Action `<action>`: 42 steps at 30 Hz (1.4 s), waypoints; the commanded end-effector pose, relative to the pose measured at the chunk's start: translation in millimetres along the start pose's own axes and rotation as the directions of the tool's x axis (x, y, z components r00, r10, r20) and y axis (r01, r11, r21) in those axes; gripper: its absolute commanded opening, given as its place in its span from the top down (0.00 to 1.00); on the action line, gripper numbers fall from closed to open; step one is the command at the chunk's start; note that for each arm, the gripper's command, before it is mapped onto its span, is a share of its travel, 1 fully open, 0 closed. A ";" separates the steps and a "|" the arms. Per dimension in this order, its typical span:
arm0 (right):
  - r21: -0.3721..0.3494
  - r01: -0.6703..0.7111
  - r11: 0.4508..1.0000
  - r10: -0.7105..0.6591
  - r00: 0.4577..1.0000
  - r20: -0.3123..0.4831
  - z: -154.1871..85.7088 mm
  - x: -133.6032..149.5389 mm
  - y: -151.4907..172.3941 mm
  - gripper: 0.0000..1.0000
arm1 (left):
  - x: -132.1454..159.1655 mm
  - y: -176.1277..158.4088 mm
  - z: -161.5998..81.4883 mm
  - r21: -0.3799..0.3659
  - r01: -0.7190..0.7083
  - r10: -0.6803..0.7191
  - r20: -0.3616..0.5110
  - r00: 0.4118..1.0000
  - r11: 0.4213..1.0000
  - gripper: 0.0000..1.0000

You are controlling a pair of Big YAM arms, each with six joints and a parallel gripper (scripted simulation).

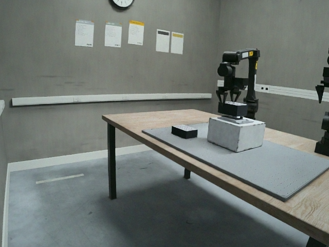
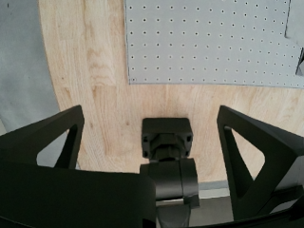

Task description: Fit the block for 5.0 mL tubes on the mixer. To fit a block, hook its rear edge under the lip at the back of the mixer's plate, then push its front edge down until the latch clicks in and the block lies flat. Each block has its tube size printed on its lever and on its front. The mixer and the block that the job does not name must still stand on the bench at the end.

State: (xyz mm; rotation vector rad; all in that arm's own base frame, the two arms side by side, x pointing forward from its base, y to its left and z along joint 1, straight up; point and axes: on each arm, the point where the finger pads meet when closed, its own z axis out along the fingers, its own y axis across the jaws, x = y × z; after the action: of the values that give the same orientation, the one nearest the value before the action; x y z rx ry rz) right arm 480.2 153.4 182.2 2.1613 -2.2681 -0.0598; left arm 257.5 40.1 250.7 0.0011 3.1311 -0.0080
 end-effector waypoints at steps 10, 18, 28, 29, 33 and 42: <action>0.140 -0.006 0.990 -0.004 0.997 0.073 -72.4 -58.3 -25.9 1.00 | -7.0 -2.5 -7.6 -0.001 -0.006 0.006 0.022 1.000 1.000 0.00; 0.141 -0.018 0.990 0.008 0.998 0.069 -66.6 -43.3 -36.0 1.00 | -3.5 -3.1 -1.5 0.002 -0.006 0.006 0.007 1.000 1.000 0.00; 0.173 0.001 0.985 -0.016 0.996 0.087 -82.6 -41.5 -35.1 1.00 | -8.6 -2.3 -9.5 -0.002 -0.006 0.006 0.029 1.000 1.000 0.00; 0.174 0.005 0.985 -0.021 0.996 0.088 -83.2 -44.3 -33.7 1.00 | -9.5 -2.2 -11.1 -0.002 -0.006 0.007 0.033 0.999 1.000 0.00; 0.182 0.020 0.983 -0.035 0.996 0.081 -85.9 -50.8 -30.0 1.00 | -13.2 -1.6 -17.4 -0.005 -0.006 0.007 0.049 0.999 1.000 0.00; 0.172 0.001 0.985 -0.016 0.996 0.085 -89.5 -53.9 -21.8 1.00 | -15.4 -1.3 -21.0 -0.007 -0.006 0.007 0.059 0.998 1.000 0.00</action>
State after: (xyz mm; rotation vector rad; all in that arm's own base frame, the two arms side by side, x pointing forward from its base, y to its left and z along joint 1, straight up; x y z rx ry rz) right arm 487.6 185.0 181.0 2.1608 -2.2716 -0.0635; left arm 256.6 39.9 249.2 0.0012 3.1351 -0.0090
